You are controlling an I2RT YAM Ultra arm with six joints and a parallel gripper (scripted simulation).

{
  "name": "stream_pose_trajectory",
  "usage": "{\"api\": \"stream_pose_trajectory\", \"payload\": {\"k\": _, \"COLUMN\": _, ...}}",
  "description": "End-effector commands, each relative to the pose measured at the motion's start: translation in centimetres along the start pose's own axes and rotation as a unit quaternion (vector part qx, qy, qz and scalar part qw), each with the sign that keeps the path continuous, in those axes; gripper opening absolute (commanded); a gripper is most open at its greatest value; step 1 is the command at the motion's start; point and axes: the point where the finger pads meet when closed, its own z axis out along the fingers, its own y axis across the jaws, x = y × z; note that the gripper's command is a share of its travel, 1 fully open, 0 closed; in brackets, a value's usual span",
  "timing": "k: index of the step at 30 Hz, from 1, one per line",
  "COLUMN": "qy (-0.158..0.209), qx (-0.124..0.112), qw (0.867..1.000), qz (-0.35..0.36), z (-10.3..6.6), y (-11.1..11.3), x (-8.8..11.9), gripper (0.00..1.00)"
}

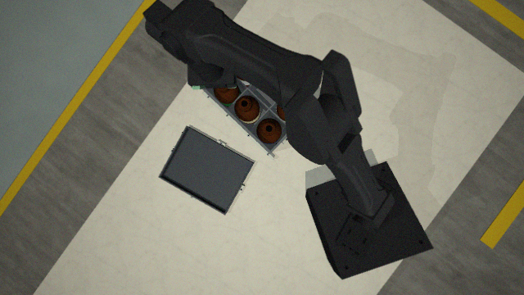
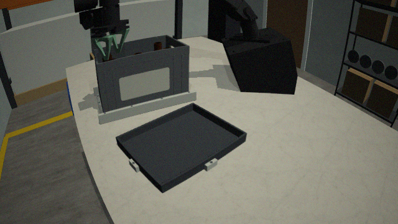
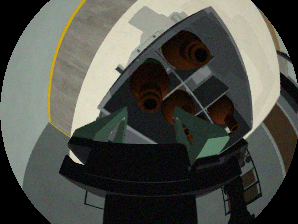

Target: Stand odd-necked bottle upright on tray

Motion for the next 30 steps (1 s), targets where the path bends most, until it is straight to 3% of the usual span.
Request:
{"api": "stream_pose_trajectory", "payload": {"k": 1, "qy": -0.017, "qx": -0.017, "qw": 1.0, "qz": 0.001, "z": -1.83, "y": 0.11, "x": -0.55, "gripper": 0.61}}
{"api": "stream_pose_trajectory", "payload": {"k": 30, "qy": -0.022, "qx": -0.024, "qw": 0.999, "qz": 0.003, "z": -2.68, "y": 0.37, "x": -1.11, "gripper": 0.61}}
